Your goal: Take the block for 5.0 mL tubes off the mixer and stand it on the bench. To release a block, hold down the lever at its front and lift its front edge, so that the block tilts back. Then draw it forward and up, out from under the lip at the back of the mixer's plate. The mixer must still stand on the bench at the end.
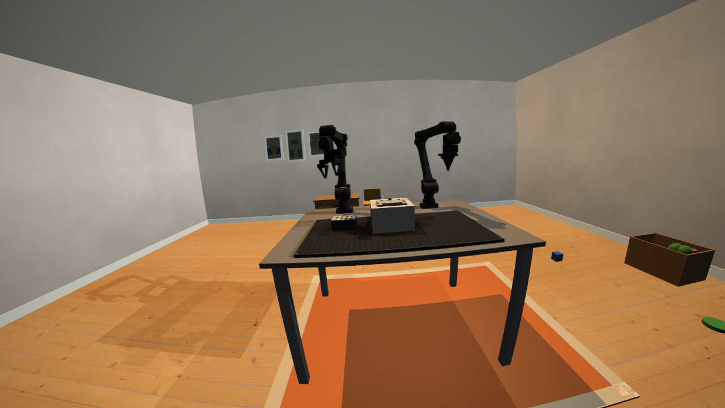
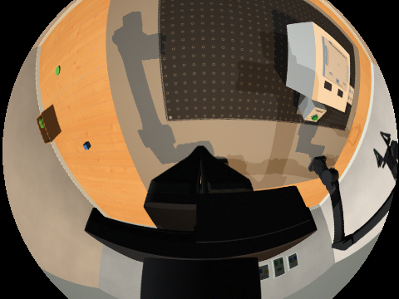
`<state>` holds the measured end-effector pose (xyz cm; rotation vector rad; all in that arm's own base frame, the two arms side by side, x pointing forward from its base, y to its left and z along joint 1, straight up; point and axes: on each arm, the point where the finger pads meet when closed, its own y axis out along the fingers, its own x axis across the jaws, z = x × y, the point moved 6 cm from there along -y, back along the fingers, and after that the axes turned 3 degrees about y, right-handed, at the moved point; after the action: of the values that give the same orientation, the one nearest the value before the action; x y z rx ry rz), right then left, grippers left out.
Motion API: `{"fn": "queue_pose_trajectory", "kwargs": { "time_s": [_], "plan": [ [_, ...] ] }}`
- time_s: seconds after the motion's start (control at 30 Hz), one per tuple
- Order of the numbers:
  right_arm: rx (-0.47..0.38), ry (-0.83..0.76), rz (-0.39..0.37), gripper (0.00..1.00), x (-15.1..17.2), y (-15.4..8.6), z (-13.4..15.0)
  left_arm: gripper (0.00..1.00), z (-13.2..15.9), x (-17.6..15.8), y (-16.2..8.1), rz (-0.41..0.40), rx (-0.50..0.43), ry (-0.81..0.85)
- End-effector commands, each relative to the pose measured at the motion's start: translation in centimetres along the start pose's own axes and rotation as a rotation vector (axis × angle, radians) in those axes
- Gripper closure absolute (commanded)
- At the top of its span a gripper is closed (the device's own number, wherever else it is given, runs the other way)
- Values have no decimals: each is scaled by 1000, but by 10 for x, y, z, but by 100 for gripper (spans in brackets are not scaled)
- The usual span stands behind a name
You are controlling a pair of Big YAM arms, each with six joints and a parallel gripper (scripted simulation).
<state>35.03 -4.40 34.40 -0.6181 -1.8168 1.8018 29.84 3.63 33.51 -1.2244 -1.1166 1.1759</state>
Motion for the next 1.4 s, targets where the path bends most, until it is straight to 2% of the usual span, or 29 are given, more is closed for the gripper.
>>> {"fn": "queue_pose_trajectory", "kwargs": {
  "time_s": [0.0, 0.1, 0.47, 0.67, 1.0, 1.37],
  "plan": [
    [-7, 117, 23, 0, 10, -7, 13, 100, 4, -3, -11, -10, -35, 2],
    [-7, 191, 21, 0, 24, -7, 32, 100, 4, -3, -11, -10, -35, 2],
    [-20, 336, 34, 0, 10, -8, 11, 100, 5, -3, -11, -10, -34, 2],
    [-7, 484, 17, 0, 41, -4, 53, 100, 5, -3, -11, -10, -34, 2],
    [-24, 614, 33, 0, 29, -6, 35, 100, 5, -3, -11, -9, -33, 2],
    [-40, 875, 47, 0, 20, -15, 38, 100, 5, -4, -11, -9, -32, 2]
  ]
}}
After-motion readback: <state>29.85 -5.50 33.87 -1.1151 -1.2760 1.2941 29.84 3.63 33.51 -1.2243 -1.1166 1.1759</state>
